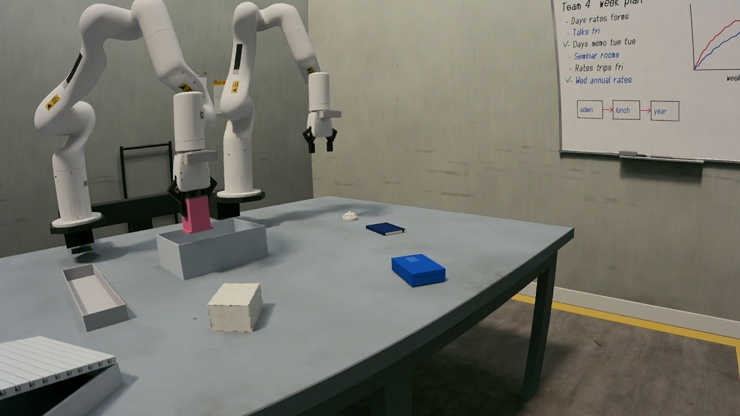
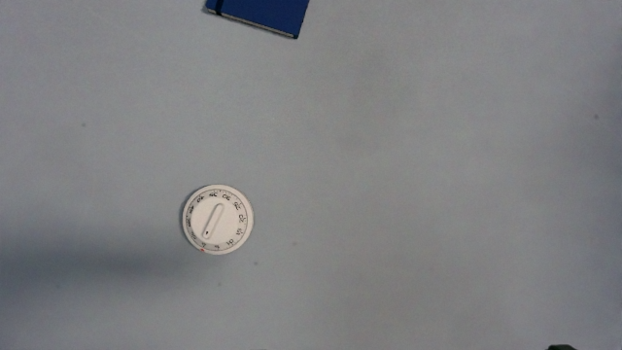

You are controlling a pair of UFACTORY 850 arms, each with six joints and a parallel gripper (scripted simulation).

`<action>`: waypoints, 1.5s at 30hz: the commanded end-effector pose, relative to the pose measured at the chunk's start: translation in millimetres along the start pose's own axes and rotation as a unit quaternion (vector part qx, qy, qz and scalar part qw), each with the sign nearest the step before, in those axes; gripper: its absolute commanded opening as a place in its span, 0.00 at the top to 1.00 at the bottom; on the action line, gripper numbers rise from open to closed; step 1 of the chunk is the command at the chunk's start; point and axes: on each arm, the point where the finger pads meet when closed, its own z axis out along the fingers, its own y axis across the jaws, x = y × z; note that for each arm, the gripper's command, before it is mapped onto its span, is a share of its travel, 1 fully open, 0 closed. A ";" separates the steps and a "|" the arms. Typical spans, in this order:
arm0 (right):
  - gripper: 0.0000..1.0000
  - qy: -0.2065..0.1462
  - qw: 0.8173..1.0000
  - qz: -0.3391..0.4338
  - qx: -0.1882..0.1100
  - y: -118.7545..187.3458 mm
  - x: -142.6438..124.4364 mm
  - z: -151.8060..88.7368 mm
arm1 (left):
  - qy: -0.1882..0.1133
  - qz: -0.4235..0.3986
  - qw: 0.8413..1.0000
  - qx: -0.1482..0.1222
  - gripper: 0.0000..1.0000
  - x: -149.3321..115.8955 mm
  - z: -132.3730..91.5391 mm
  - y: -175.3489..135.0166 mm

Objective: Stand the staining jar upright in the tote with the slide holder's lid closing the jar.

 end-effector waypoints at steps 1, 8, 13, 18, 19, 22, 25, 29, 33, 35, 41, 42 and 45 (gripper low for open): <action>1.00 0.001 1.000 0.000 0.000 -12.2 -2.6 -1.0 | 0.000 0.000 1.000 0.001 0.00 0.4 -0.4 -0.5; 1.00 0.001 1.000 0.000 0.000 -34.4 -10.0 -1.0 | 0.000 0.000 1.000 0.001 0.00 0.4 -0.4 -0.5; 1.00 0.001 1.000 0.000 0.000 -50.3 -15.3 -1.0 | 0.000 0.000 1.000 0.001 0.00 0.4 -0.4 -0.5; 1.00 0.001 1.000 0.000 0.000 -59.8 -18.4 -1.0 | 0.000 0.000 1.000 0.001 0.00 0.4 -0.4 -0.5; 1.00 0.001 1.000 0.000 0.000 -62.9 -19.5 -1.0 | 0.000 0.000 1.000 0.001 0.00 0.4 -0.4 -0.5; 1.00 0.001 1.000 0.000 0.000 -72.4 -22.7 -1.0 | 0.000 0.000 1.000 0.001 0.00 0.4 -0.4 -0.5; 1.00 0.001 1.000 0.000 0.000 -81.9 -25.9 -1.0 | 0.000 0.000 1.000 0.001 0.00 0.4 -0.4 -0.5; 1.00 0.001 1.000 0.000 0.000 -94.6 -30.1 -1.0 | 0.000 0.000 1.000 0.001 0.00 0.4 -0.4 -0.5; 1.00 0.001 1.000 0.000 0.000 -104.1 -33.3 -1.0 | 0.000 0.000 1.000 0.001 0.00 0.4 -0.4 -0.5; 1.00 0.001 1.000 0.000 0.000 -107.3 -34.3 -1.0 | 0.000 0.000 1.000 0.001 0.00 0.4 -0.4 -0.5; 1.00 0.001 1.000 0.000 0.000 -126.3 -40.7 -1.0 | 0.000 0.000 1.000 0.001 0.00 0.4 -0.4 -0.5; 1.00 0.001 1.000 0.000 0.000 -129.4 -41.7 -1.0 | 0.000 0.000 1.000 0.001 0.00 0.4 -0.4 -0.5; 1.00 0.001 1.000 0.000 0.000 -138.9 -44.9 -1.0 | 0.000 0.000 1.000 0.001 0.00 0.4 -0.4 -0.5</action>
